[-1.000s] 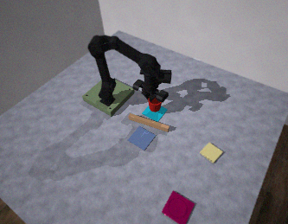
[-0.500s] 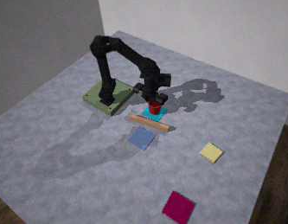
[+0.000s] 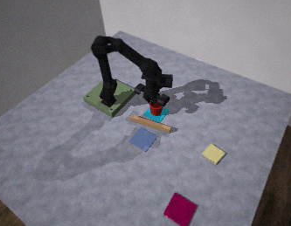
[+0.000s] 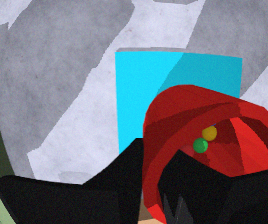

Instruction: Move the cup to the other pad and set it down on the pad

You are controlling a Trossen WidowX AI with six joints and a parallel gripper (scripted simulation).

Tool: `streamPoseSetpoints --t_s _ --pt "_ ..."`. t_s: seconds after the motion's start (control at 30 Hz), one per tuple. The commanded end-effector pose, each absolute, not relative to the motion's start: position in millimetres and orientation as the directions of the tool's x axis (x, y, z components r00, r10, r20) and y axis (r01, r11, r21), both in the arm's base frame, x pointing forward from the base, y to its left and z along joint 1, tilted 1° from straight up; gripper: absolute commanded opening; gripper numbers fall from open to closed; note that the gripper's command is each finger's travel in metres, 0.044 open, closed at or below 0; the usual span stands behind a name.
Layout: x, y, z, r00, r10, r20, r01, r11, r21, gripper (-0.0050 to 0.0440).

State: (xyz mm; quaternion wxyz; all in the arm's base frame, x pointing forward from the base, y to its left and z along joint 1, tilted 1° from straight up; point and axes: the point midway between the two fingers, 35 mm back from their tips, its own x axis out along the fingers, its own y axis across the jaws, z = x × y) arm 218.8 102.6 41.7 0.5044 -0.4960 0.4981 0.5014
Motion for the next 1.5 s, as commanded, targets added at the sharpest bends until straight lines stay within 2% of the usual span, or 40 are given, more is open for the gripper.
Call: streamPoseSetpoints --t_s 0.0,0.07,0.13,0.17,1.43,1.47 --pt "221.8 104.0 46.0 0.018 0.020 -1.000 -1.000 0.005 -0.018 0.0072" --pt "221.8 104.0 46.0 0.018 0.020 -1.000 -1.000 0.005 -0.018 0.0072" --pt "221.8 104.0 46.0 0.018 0.020 -1.000 -1.000 0.005 -0.018 0.0120" --pt "221.8 104.0 46.0 0.018 0.020 -1.000 -1.000 0.005 -0.018 0.0128" --pt "215.5 100.4 95.7 0.013 0.018 -1.000 -1.000 0.007 -0.013 0.0128" --pt "215.5 100.5 91.3 0.003 0.012 -1.000 -1.000 0.007 -0.002 0.0152"
